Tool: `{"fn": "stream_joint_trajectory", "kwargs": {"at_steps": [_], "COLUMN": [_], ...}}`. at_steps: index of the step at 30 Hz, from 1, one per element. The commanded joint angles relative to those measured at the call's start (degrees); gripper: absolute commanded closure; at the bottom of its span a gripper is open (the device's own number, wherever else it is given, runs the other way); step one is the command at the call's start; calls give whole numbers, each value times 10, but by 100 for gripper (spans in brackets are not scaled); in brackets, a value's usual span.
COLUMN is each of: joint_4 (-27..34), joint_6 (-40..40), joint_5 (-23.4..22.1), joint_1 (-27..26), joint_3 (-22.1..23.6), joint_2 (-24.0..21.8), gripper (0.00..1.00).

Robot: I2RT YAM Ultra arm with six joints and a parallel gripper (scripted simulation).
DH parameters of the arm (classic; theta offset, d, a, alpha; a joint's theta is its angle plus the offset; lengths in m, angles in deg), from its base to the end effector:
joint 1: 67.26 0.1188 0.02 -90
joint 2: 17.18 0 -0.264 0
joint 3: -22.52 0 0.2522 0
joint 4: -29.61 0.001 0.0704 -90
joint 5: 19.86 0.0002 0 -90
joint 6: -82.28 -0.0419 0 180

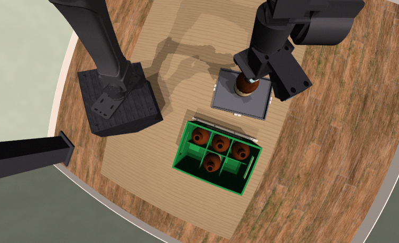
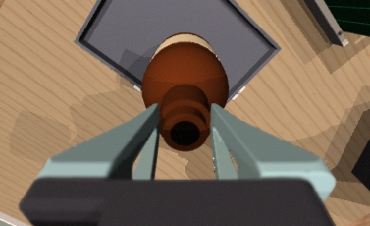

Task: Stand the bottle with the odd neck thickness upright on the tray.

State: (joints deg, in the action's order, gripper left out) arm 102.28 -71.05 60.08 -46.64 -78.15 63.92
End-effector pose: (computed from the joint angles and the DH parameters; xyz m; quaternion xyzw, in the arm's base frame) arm 0.2626 0.1077 0.3747 0.3183 0.8902 0.2727 0.1787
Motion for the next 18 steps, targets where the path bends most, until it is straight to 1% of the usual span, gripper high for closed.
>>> {"fn": "stream_joint_trajectory", "kwargs": {"at_steps": [1,4,5,6,7,9,10,12,13,14,15,16,18], "joint_4": [-38,-58,-64,-70,-76,-88,-93,-93,-99,-103,-108,-112,-121], "joint_6": [-12,-17,-19,-21,-22,-25,-26,-26,-28,-29,-29,-30,-32], "joint_5": [18,22,23,24,25,27,29,29,30,30,31,32,34], "joint_1": [8,13,14,16,19,22,23,23,16,21,27,31,33], "joint_3": [16,28,31,25,25,46,49,49,29,34,51,59,64], "joint_2": [8,12,6,3,6,23,28,28,7,11,20,33,39], "gripper": [100,100,100,100,100,100,100,100,100,100,100,100,100]}}
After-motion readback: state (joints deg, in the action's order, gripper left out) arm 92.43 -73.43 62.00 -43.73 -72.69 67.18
